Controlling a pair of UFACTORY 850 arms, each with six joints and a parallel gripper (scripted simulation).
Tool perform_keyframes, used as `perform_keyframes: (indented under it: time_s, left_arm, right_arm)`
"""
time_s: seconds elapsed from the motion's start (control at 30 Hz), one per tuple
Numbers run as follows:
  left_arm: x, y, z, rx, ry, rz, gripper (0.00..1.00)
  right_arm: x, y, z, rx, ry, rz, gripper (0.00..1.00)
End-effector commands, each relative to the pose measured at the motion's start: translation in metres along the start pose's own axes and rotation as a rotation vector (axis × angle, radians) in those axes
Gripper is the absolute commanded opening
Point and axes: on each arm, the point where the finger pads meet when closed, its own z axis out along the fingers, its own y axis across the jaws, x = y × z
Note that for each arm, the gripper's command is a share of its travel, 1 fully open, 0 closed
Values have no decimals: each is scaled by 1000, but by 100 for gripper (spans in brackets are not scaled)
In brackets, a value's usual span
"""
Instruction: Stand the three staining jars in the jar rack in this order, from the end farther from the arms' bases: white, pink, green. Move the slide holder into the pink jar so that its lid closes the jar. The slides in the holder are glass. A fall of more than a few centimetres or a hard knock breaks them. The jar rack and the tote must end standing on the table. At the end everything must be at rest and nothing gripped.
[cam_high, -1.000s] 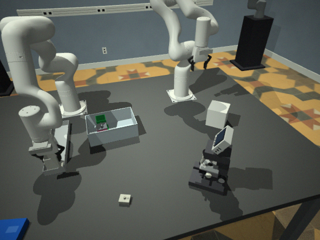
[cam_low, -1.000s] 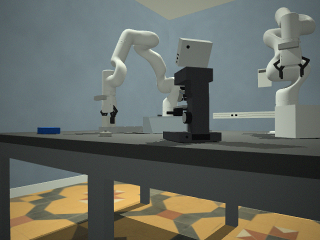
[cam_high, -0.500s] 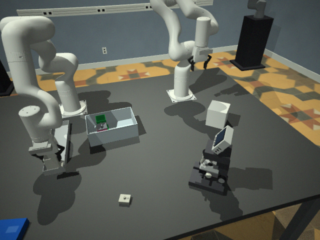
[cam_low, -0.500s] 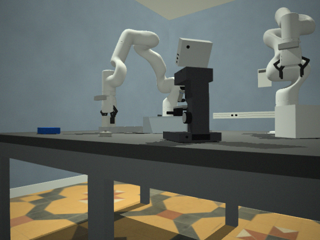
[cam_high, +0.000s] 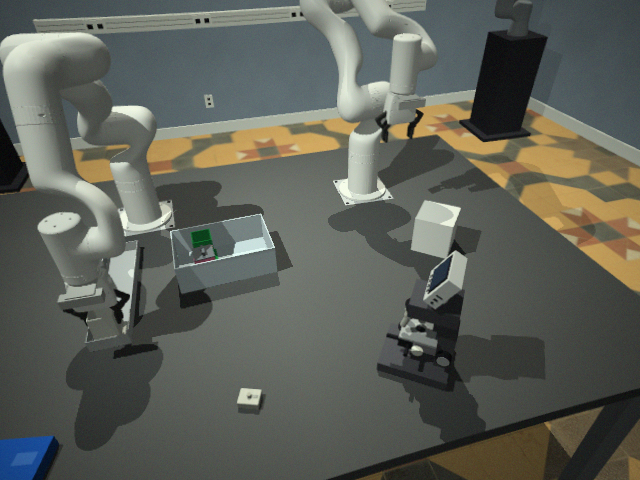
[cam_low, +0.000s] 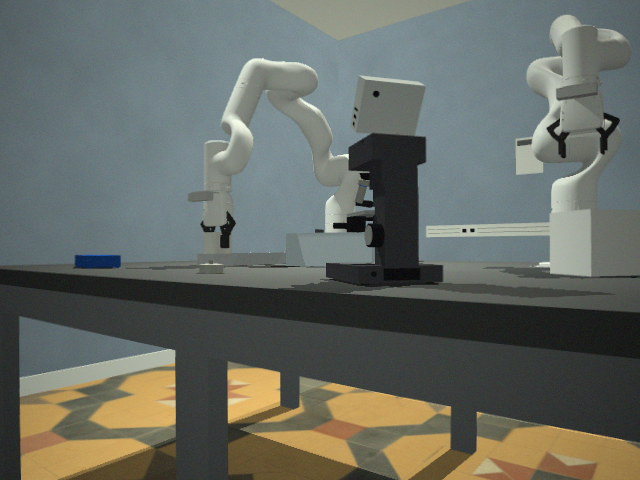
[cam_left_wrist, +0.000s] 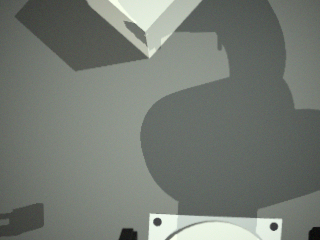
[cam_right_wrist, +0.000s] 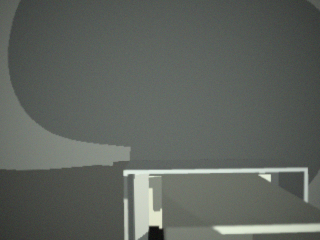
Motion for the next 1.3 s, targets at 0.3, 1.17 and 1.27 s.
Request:
perform_keyframes:
  time_s: [0.3, 1.17, 1.27]
  left_arm:
    - [1, 0, -1, 0, 1, 0, 100]
    - [1, 0, -1, 0, 1, 0, 100]
    - [1, 0, -1, 0, 1, 0, 100]
  right_arm:
    - [1, 0, 1, 0, 2, 0, 0]
    - [1, 0, 5, 0, 2, 0, 0]
    - [1, 0, 5, 0, 2, 0, 0]
